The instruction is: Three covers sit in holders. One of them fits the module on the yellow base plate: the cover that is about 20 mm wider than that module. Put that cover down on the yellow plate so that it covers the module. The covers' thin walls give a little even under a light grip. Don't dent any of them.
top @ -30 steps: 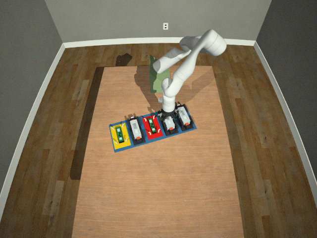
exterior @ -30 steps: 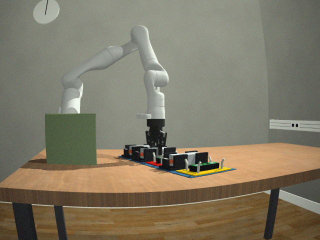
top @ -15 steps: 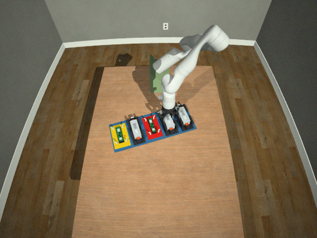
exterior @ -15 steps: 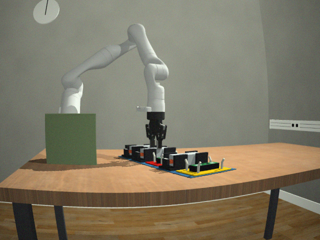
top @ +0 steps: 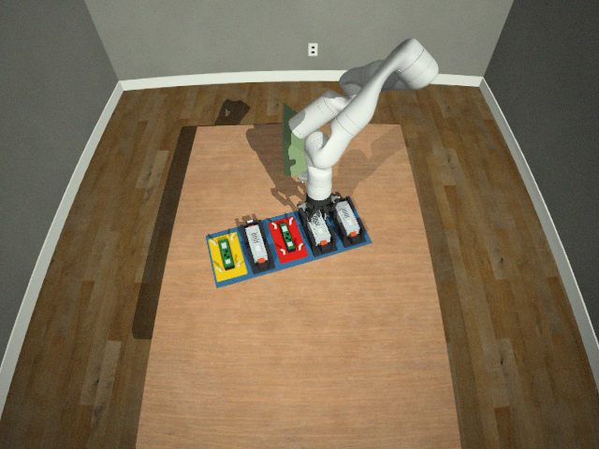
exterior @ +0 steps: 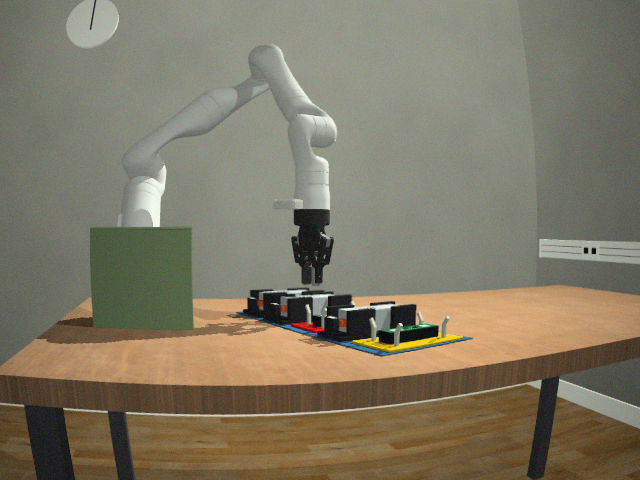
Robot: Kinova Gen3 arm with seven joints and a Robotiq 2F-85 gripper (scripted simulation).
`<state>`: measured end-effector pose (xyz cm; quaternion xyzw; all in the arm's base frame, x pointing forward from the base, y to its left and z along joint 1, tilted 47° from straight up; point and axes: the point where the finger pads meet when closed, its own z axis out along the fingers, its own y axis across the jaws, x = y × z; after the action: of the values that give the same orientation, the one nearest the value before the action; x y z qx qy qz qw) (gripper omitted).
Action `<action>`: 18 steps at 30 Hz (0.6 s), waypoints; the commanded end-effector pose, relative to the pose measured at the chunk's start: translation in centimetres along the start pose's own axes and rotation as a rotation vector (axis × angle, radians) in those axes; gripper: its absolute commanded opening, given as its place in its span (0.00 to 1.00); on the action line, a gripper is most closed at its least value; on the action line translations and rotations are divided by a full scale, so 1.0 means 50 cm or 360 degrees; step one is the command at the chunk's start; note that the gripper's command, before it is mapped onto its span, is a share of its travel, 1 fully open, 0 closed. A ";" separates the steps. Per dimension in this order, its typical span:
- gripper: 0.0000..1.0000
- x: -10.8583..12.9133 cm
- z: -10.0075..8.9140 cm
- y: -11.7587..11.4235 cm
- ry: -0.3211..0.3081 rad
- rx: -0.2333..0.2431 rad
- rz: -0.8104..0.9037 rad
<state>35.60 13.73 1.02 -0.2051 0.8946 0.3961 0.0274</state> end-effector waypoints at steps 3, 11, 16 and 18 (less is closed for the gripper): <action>0.00 -0.001 -0.004 -0.001 -0.0001 0.0001 0.0000; 0.01 -0.001 -0.004 -0.001 -0.0001 0.0001 0.0000; 0.01 -0.001 -0.004 -0.001 -0.0001 0.0001 0.0000; 0.01 -0.001 -0.004 -0.001 -0.0001 0.0001 0.0000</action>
<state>35.61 13.65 1.11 -0.2052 0.8945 0.3962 0.0272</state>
